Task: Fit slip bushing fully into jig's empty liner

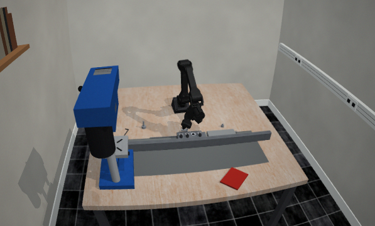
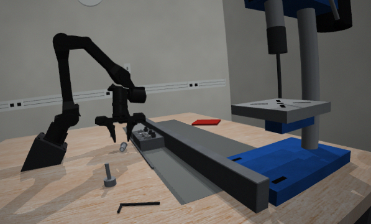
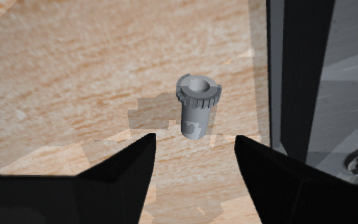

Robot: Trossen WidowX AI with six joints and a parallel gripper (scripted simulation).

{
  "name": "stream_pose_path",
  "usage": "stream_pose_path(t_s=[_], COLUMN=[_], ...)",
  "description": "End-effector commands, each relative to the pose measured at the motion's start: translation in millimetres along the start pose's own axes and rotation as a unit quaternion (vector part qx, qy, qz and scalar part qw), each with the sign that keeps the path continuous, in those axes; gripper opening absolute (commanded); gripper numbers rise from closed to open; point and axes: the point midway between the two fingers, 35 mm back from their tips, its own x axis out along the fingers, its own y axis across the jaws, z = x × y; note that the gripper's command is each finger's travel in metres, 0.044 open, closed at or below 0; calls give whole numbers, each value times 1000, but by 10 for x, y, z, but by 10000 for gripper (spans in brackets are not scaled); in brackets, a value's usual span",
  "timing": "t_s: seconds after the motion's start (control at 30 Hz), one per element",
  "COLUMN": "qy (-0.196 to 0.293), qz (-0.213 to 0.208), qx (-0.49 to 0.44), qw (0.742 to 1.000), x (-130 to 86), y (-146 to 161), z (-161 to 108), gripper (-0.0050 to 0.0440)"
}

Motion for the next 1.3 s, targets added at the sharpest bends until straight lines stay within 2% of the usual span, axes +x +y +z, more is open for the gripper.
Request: stream_pose_path(t_s=[0.0,0.53,0.63,0.93,1.27], qy=[-2,-2,-6,-6,-6], qz=[-1,-2,-9,-9,-9], qx=[1,1,4,4,4], qw=[1000,1000,1000,1000,1000], x=[72,255,218,218,218], y=[-9,-7,-43,-43,-43], z=[25,94,101,101,101], gripper=[233,233,161,135,74])
